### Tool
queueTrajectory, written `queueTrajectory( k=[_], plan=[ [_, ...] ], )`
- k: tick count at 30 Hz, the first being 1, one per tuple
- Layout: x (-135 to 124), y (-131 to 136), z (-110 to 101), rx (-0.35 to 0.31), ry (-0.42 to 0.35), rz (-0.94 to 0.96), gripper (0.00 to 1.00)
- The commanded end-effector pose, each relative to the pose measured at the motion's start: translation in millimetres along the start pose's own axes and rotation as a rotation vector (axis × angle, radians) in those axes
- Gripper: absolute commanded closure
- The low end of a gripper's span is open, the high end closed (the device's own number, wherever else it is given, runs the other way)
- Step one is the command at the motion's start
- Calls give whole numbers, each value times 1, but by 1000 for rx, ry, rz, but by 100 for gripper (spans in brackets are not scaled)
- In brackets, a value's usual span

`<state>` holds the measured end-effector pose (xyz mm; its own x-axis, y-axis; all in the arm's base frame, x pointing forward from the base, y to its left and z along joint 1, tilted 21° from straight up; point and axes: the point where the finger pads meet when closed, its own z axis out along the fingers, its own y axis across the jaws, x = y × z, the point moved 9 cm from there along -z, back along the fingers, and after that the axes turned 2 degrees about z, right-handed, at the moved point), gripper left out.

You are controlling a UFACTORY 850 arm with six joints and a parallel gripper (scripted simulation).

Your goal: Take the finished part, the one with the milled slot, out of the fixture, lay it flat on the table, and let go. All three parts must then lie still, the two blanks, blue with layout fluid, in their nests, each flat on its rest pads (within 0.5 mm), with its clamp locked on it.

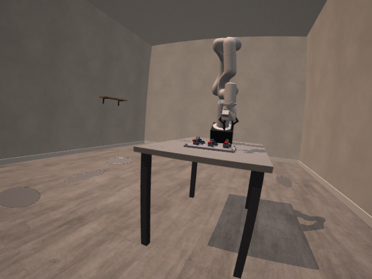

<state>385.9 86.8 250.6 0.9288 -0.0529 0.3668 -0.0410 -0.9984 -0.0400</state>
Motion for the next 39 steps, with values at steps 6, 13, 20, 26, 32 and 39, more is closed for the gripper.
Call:
queueTrajectory(
  k=[6, 13, 20, 26, 32, 39],
  plan=[
    [19, -1, 0, -5, -4, 0, 53],
    [32, -2, 0, -5, -4, 0, 53],
    [41, -2, 0, -5, -4, 0, 53],
    [51, -2, 0, -5, -4, 0, 53],
    [59, -3, 0, -5, -4, 0, 53],
    [65, -3, 0, -5, -4, 0, 53]
  ],
)
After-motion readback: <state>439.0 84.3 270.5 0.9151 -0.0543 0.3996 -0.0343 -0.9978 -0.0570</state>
